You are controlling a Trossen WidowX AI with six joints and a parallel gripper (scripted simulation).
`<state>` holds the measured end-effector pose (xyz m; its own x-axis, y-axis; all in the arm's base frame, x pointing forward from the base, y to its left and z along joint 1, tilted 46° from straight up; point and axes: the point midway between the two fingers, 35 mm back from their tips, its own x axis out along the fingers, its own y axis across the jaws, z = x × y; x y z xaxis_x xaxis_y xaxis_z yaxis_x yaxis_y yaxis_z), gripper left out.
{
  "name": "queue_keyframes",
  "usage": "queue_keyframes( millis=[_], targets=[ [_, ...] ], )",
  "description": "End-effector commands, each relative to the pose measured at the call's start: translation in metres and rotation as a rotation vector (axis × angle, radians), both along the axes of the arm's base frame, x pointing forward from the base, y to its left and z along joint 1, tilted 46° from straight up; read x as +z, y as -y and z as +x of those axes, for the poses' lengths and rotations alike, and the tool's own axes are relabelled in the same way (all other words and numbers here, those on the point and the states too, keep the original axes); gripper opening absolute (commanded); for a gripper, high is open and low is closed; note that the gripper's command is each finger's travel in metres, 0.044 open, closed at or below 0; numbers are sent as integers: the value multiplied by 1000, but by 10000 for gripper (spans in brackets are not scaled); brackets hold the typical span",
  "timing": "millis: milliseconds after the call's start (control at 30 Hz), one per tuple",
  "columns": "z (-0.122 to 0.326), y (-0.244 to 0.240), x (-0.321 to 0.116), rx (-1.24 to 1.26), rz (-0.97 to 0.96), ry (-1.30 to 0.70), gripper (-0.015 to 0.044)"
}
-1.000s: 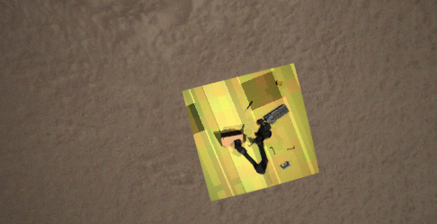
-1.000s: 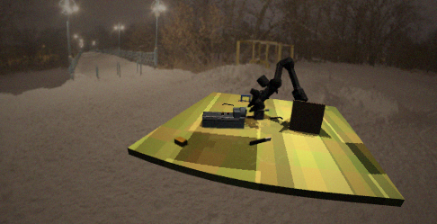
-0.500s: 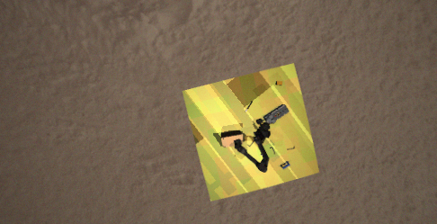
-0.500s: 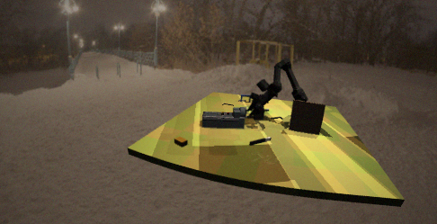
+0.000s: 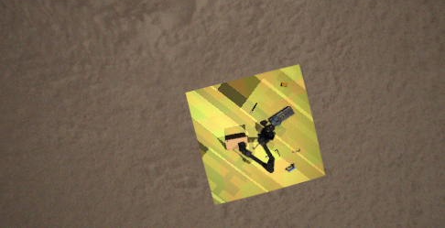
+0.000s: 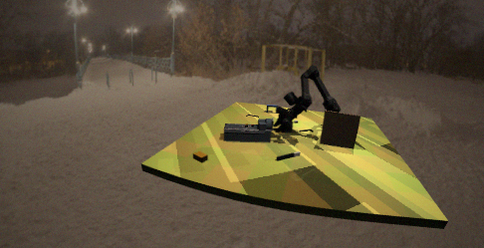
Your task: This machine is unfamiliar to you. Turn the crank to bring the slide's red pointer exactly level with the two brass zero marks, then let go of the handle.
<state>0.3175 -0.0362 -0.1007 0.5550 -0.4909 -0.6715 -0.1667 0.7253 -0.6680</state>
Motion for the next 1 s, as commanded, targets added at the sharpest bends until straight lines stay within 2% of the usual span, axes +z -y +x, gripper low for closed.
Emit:
queue_keyframes(
  millis=[0,433,967],
  targets=[
    [-3,5,-6,5,1,-9,440],
    [-9,17,-17,6,-2,-7,440],
    [-9,17,-17,6,-2,-7,20]
  ],
)
